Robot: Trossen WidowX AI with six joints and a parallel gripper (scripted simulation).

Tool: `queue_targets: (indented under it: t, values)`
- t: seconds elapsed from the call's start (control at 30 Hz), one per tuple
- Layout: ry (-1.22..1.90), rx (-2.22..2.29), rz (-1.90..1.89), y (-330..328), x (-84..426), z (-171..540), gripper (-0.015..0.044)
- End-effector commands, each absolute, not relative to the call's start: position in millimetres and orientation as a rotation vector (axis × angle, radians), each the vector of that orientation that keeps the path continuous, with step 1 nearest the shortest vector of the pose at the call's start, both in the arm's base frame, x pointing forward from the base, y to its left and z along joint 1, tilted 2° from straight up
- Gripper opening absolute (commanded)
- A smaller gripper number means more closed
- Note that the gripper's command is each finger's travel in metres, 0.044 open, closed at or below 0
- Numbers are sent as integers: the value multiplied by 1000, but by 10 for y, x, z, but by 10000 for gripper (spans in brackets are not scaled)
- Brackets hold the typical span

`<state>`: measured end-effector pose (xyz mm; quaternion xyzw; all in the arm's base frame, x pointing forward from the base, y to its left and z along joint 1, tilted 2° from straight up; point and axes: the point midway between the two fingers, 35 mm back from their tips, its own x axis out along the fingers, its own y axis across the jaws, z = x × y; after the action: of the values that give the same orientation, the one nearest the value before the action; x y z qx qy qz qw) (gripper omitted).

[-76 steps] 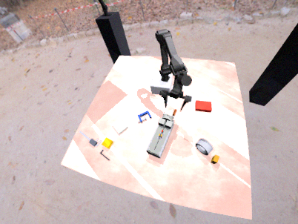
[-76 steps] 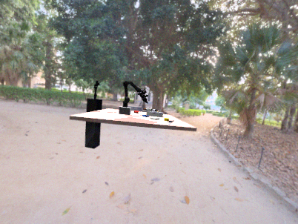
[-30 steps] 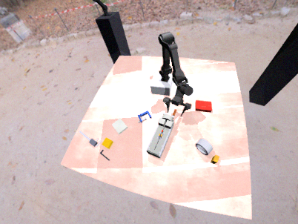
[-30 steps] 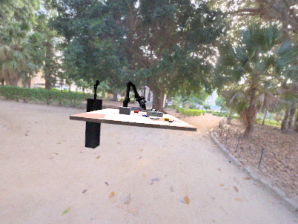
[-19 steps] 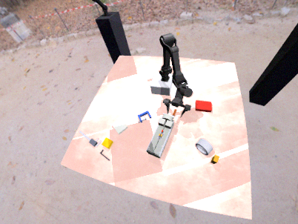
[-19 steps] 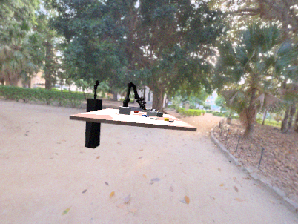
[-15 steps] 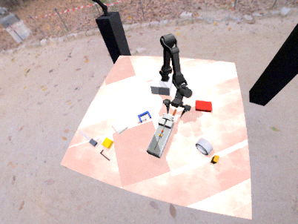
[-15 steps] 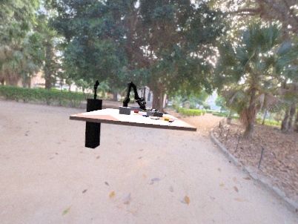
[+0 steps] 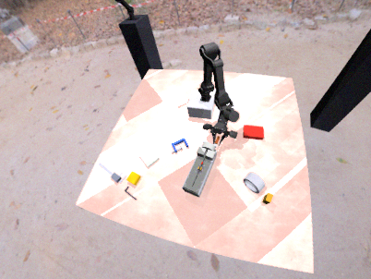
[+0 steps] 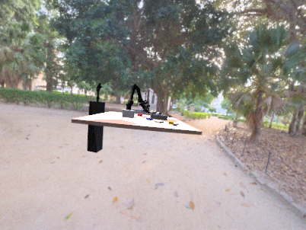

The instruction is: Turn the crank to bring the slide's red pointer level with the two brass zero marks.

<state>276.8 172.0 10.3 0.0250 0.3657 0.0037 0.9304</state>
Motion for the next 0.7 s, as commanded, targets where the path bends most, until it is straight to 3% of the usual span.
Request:
queue_targets:
  t: [0.0, 0.07, 0.67]
  values:
    - [747, 54, 5, 1718, 2769, 104, 46]
    - [747, 54, 5, 1718, 2769, 104, 0]
    - [747, 54, 5, 1729, 2773, -12, 0]
